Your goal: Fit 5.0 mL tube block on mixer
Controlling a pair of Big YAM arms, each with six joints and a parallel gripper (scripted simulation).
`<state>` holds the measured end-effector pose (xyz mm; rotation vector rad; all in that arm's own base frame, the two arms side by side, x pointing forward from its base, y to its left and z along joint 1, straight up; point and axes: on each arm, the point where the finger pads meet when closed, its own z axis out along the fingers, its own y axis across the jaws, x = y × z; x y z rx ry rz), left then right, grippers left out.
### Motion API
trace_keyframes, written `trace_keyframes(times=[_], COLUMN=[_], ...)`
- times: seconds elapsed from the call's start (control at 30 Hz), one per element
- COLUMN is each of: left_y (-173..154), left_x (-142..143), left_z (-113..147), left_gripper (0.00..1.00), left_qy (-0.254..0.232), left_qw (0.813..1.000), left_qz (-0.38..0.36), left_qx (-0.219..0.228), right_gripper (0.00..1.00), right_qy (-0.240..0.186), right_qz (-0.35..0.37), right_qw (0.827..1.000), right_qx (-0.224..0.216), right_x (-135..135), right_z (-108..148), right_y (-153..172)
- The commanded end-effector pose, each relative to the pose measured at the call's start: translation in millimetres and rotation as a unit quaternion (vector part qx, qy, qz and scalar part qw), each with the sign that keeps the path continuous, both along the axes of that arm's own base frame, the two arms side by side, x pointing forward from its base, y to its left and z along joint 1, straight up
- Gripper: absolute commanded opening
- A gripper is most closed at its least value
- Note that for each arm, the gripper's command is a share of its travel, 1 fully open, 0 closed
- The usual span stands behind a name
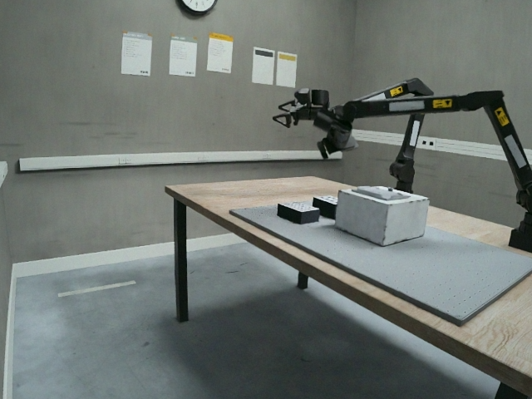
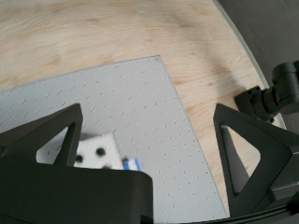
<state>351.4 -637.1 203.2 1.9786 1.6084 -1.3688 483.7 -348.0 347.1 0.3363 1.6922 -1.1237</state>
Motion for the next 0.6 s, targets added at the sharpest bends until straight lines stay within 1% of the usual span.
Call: trace_keyframes(times=[0.0, 0.1, 0.13, 0.2, 0.33, 0.43, 0.57], left_y=[11.1, 14.0, 11.8, 20.6, 42.4, 61.3, 82.3], left_x=[9.8, 9.4, 6.1, 8.7, 24.6, 40.3, 54.3], left_z=[75.2, 76.2, 64.6, 56.0, 46.8, 52.8, 70.7], left_gripper=[1.0, 1.0, 1.0, 1.0, 1.0, 1.0, 1.0], left_qy=[-0.022, -0.021, -0.018, -0.012, -0.001, 0.0, -0.011], left_qw=[0.999, 0.998, 0.999, 0.998, 0.994, 0.99, 0.992], left_qz=[0.04, 0.047, 0.045, 0.062, 0.102, 0.128, 0.117], left_qx=[-0.024, -0.018, -0.009, 0.012, 0.047, 0.06, 0.044], right_gripper=[1.0, 1.0, 1.0, 1.0, 1.0, 1.0, 1.0], right_qy=[-0.002, -0.002, -0.003, -0.003, -0.005, -0.007, -0.008], right_qz=[-0.005, -0.005, -0.004, -0.004, -0.004, -0.004, -0.004], right_qw=[1.0, 1.0, 1.0, 1.0, 1.0, 1.0, 1.0], right_qx=[-0.002, -0.002, -0.001, -0.001, 0.0, 0.001, 0.002], right_x=[-1.5, -1.4, -1.4, -1.4, -1.5, -1.6, -1.7], right_z=[1.4, 1.5, 1.5, 1.7, 1.9, 2.1, 2.4], right_y=[-7.6, -7.5, -7.4, -7.4, -7.3, -7.3, -7.2])
